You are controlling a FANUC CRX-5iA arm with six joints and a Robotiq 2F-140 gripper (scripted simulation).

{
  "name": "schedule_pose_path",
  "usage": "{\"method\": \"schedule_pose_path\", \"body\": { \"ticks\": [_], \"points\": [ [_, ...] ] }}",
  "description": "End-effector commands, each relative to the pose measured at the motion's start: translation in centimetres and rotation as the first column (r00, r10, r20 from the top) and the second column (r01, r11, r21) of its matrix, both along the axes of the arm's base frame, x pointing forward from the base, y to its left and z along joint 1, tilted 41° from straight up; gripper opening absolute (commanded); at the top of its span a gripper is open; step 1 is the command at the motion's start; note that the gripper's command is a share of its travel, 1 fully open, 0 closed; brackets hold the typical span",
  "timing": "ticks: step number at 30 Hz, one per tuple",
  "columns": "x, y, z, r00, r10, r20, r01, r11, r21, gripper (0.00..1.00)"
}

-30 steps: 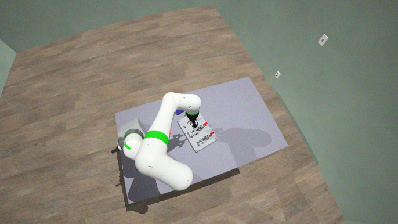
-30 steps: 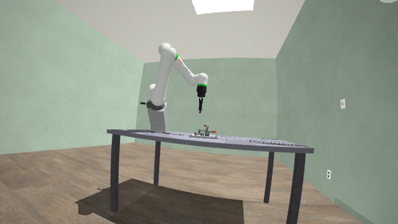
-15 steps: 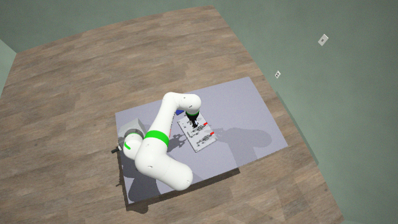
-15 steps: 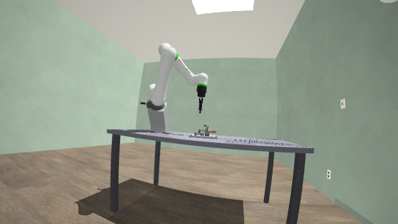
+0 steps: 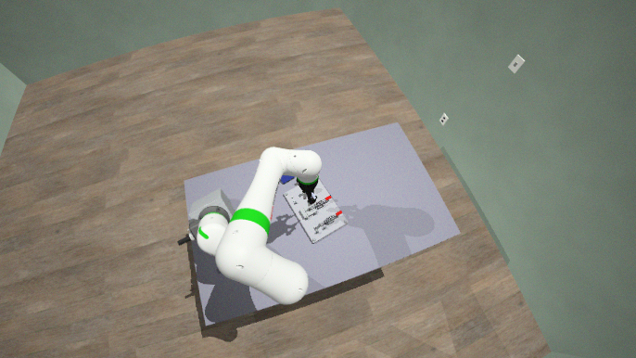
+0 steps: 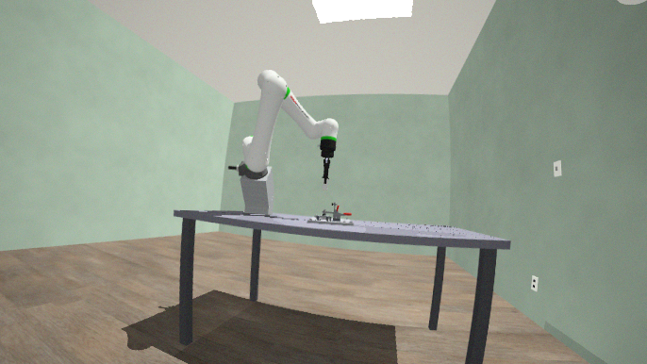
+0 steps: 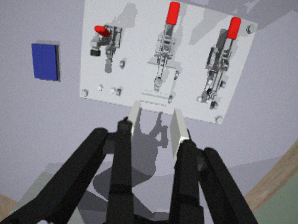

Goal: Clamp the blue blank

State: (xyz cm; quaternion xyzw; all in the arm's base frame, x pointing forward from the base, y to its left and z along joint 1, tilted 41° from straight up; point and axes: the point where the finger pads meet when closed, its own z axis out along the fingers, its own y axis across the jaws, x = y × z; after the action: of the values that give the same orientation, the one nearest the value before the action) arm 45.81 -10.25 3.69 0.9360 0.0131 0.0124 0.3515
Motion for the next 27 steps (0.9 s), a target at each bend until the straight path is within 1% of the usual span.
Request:
{"method": "schedule_pose_path", "body": {
  "ticks": [1,24,27],
  "points": [
    [0.01,0.01,0.02,1.000,0.000,0.000,0.000,1.000,0.000,0.28],
    [0.02,-0.04,0.06,1.000,0.000,0.000,0.000,1.000,0.000,0.28],
    [0.03,-0.28,-0.22,1.000,0.000,0.000,0.000,1.000,0.000,0.28]
  ]
}}
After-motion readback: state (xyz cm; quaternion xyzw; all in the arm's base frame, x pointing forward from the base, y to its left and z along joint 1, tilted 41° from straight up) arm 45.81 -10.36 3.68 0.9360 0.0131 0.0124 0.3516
